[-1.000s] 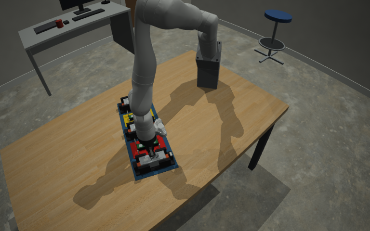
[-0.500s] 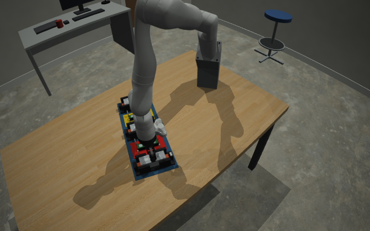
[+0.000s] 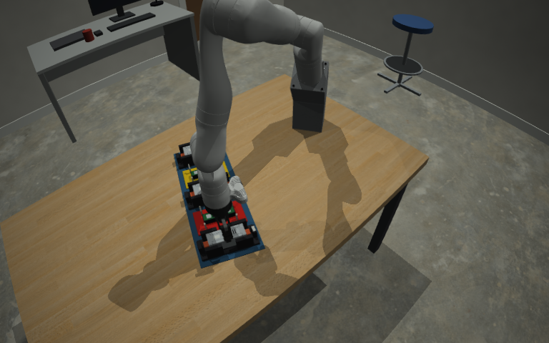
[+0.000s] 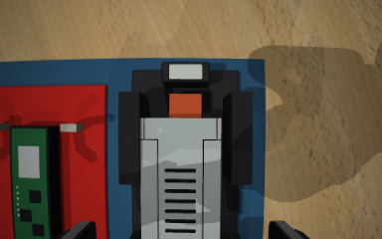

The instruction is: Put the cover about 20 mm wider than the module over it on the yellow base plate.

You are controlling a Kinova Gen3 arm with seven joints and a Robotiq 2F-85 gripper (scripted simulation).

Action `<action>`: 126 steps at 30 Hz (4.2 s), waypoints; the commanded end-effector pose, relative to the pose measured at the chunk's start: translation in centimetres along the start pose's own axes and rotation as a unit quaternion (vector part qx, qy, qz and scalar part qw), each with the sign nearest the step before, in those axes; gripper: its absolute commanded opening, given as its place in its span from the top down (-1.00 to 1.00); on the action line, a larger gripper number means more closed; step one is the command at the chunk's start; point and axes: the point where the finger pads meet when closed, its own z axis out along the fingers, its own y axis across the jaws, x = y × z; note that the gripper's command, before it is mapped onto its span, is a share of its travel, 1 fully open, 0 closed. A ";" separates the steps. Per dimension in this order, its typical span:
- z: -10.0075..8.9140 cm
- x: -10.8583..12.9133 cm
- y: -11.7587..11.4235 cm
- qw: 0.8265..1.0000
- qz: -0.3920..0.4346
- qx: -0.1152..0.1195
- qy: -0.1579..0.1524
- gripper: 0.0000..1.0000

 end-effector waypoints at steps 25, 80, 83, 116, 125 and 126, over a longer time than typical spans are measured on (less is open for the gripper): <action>0.5 0.1 0.0 1.000 0.000 0.000 0.000 -1.00; 2.0 0.1 0.2 1.000 0.001 -0.001 0.000 -1.00; 2.3 0.0 0.2 1.000 0.001 -0.001 -0.001 -1.00; 2.3 -0.1 0.2 1.000 0.001 -0.001 -0.001 -1.00; 2.4 0.1 0.3 1.000 0.001 -0.001 0.001 -1.00; 2.5 0.1 0.2 1.000 0.001 -0.001 0.001 -1.00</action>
